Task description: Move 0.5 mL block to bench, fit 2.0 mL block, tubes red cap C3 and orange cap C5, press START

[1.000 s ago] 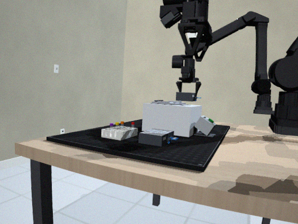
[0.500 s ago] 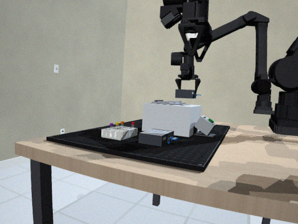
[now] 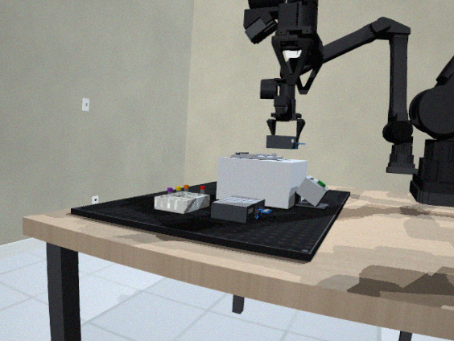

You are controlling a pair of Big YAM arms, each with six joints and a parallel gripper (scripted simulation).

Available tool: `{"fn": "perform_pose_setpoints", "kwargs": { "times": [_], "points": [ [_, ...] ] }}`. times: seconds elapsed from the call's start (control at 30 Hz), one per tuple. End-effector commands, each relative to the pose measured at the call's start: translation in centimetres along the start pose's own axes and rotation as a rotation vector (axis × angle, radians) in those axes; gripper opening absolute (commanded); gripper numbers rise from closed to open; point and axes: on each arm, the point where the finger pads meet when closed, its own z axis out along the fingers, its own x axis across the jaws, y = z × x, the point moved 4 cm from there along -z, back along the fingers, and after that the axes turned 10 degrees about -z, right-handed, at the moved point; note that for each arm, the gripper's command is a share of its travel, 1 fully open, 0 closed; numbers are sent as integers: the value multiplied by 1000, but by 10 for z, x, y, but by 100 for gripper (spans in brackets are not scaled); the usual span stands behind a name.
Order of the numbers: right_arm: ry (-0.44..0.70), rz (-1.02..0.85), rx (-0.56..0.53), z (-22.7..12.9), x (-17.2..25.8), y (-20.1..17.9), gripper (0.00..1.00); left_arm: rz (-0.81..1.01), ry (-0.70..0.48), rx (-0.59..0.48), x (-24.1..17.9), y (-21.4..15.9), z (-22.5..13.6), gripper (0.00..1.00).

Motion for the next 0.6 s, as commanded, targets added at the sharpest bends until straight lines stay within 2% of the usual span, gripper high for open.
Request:
{"fn": "perform_pose_setpoints", "kwargs": {
  "times": [0.0,0.33,0.57],
  "points": [
    [-188,-4,-31,-68,-45,2,0,-16,-8,-62,1,14,-20,100],
    [-153,42,-26,-54,-52,45,0,-17,-9,-71,1,17,-24,100],
    [-138,64,-24,-56,-50,46,0,-15,-7,-53,1,12,-17,100]
  ]
}}
